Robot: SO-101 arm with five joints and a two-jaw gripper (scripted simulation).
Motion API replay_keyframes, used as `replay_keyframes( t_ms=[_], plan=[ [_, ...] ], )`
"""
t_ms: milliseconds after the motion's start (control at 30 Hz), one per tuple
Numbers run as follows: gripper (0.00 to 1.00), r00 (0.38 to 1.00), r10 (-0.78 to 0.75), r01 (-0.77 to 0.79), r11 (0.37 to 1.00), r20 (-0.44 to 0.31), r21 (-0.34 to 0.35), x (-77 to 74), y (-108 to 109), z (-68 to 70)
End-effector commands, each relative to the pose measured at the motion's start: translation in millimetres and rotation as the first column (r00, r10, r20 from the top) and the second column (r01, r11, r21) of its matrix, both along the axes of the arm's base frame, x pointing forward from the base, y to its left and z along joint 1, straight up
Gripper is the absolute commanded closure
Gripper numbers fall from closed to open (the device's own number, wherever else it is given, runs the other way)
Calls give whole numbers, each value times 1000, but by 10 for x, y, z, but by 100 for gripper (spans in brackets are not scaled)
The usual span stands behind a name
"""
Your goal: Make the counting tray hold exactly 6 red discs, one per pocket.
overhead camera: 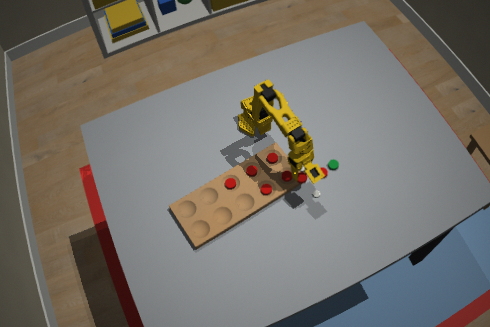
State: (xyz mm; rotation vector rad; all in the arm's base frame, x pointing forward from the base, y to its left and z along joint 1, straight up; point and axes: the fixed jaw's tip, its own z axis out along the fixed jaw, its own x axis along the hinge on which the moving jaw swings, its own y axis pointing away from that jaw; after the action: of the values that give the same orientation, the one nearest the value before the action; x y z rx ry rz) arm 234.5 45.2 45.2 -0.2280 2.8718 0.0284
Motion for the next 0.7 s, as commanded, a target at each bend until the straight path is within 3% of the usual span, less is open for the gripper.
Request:
replay_keyframes(
  t_ms=[0, 667],
  plan=[
    [100, 996, -38, 37, 999, 76, 14, 141, -67, 162],
    [100, 964, -254, 254, 967, 76, 14, 264, -626, 167]
  ],
)
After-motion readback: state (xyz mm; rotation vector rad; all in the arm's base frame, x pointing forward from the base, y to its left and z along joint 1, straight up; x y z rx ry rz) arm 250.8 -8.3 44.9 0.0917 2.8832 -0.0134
